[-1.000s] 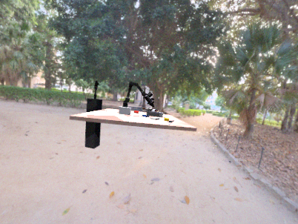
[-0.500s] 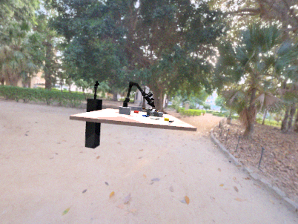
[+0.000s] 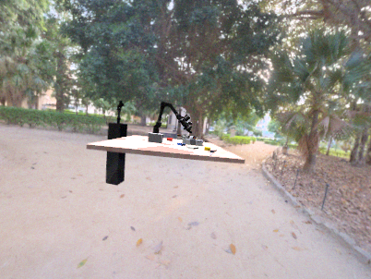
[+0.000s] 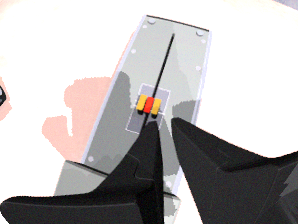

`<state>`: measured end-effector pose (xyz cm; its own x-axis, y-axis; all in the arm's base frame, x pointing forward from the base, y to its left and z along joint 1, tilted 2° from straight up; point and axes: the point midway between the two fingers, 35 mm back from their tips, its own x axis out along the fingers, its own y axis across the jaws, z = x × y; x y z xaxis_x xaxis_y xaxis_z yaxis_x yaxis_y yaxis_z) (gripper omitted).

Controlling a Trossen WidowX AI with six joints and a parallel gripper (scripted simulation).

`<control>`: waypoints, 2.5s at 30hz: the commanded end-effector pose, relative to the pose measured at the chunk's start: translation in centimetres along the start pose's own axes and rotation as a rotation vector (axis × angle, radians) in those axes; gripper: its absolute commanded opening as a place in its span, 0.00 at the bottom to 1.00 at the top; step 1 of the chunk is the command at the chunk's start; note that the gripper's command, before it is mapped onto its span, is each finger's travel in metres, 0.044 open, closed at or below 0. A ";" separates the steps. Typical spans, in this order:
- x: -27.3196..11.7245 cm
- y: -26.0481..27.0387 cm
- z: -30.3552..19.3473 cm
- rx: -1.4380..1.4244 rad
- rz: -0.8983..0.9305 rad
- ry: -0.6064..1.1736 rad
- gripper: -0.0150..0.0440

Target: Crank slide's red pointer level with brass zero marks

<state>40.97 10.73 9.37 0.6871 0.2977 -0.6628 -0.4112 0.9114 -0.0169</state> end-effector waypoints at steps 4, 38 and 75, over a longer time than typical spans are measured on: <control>0.0 0.0 0.0 0.000 0.001 0.000 0.25; 0.0 0.0 0.0 0.000 0.001 0.000 0.82; 0.0 0.0 0.0 0.000 0.002 0.000 0.57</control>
<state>40.96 10.76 9.37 0.6862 0.2998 -0.6627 -0.4124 0.9109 -0.0150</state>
